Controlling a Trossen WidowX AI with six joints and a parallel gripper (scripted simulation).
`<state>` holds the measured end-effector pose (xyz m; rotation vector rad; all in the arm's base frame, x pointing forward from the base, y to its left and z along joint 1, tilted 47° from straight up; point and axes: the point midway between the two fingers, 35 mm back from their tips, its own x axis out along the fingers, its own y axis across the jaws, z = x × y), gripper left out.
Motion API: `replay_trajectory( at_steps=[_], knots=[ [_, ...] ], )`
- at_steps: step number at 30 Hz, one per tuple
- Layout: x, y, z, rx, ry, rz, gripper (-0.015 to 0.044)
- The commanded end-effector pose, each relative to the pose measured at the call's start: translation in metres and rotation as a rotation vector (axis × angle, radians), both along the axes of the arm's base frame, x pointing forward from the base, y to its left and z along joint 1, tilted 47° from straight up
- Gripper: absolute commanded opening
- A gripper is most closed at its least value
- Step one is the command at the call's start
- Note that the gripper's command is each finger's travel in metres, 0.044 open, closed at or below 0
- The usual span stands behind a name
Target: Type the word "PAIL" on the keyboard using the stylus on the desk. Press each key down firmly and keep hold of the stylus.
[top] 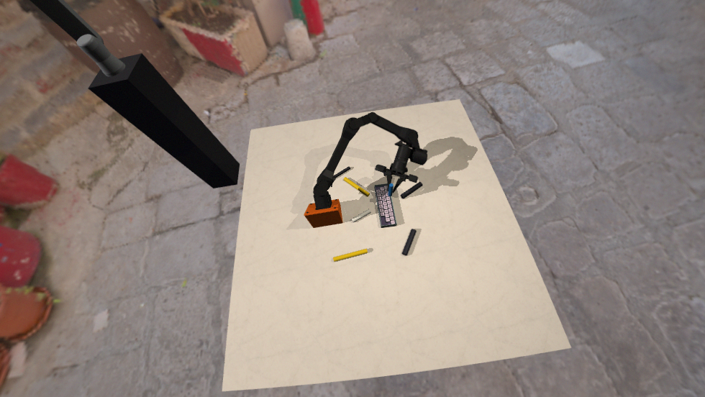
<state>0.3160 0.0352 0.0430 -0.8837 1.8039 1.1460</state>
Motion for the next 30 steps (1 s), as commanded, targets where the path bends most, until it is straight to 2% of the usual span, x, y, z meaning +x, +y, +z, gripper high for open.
replay_trajectory(
  at_steps=[1, 5, 24, 27, 30],
  knots=[
    [-0.001, -0.022, -0.019, -0.007, 0.01, -0.002, 0.0],
    [-0.001, -0.038, -0.032, -0.01, 0.008, 0.0, 0.0],
    [-0.001, -0.023, -0.045, -0.009, 0.009, 0.0, 0.0],
    [-0.002, -0.022, -0.047, -0.009, 0.009, 0.0, 0.0079],
    [-0.002, -0.022, -0.047, -0.009, 0.009, 0.0, 0.0081]
  ],
)
